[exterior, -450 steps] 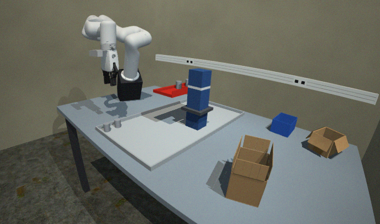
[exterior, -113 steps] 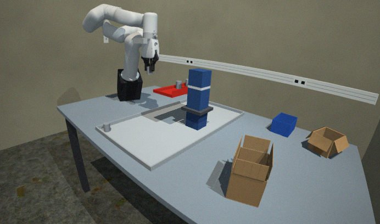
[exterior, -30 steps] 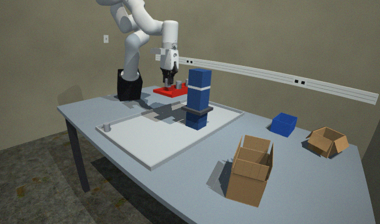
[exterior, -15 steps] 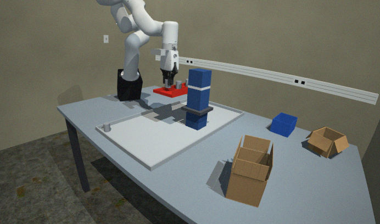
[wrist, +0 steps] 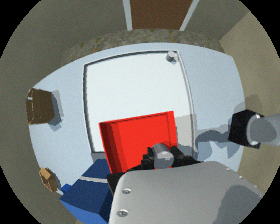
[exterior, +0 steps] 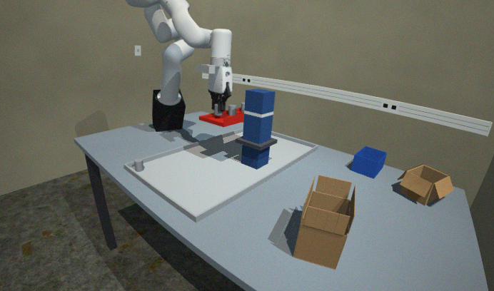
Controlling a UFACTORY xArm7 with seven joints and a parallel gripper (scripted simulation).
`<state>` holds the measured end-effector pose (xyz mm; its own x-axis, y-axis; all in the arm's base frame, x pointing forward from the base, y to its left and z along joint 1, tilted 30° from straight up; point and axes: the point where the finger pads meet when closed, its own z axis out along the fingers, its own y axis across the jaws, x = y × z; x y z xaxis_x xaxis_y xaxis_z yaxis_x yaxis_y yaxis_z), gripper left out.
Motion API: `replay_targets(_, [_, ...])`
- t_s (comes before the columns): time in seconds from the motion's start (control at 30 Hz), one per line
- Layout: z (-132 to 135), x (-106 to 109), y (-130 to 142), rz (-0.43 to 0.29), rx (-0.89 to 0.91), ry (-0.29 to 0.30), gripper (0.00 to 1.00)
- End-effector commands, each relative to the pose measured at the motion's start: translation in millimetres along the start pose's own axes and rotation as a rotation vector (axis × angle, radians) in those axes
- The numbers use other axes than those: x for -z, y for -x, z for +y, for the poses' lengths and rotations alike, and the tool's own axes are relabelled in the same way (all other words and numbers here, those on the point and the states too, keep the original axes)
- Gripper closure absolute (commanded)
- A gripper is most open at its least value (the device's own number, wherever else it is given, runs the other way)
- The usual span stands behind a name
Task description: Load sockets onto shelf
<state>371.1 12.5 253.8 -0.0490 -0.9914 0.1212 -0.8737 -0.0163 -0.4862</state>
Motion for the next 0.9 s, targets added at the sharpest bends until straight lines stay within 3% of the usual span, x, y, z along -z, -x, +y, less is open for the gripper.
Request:
replay_targets(0.0, [-1.4,0.9,0.1,-0.001,0.000,-0.004,1.00])
replay_targets(0.87, [-1.2,-4.1,0.1,-0.001,0.000,-0.004,1.00])
